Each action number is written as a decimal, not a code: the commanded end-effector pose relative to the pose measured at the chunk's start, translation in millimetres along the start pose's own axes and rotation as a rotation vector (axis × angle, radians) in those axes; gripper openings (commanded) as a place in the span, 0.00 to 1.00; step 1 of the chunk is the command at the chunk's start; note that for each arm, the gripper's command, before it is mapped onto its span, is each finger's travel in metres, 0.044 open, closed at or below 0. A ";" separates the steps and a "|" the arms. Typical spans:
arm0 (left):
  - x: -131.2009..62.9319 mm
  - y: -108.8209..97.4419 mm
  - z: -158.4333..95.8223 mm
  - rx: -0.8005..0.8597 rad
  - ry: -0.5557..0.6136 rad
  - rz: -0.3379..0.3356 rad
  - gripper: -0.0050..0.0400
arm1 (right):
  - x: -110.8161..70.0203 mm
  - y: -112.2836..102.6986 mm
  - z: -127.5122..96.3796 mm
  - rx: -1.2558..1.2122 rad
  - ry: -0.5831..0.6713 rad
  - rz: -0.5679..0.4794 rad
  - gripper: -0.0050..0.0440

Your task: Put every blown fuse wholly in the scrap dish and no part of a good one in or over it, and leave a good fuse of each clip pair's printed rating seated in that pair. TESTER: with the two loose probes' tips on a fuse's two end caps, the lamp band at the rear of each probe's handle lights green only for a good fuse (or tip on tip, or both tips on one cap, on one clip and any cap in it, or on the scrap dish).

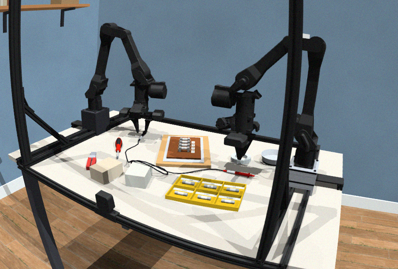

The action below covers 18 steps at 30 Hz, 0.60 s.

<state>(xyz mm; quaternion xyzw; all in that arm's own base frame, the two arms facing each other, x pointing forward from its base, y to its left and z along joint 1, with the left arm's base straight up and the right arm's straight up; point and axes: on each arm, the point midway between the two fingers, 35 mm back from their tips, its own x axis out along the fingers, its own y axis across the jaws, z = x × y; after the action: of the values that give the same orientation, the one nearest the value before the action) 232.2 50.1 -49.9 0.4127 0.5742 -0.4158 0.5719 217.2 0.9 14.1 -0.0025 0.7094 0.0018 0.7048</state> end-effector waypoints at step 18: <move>12.8 5.2 0.8 0.002 -0.002 0.021 0.45 | -5.3 -0.2 4.7 0.003 -0.023 0.001 0.42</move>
<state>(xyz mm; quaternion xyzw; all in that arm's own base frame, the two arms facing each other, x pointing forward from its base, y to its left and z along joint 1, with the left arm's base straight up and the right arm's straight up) 232.5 50.2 -64.8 0.4129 0.5740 -0.4156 0.5721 217.2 0.9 14.1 -0.0025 0.7094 0.0018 0.7048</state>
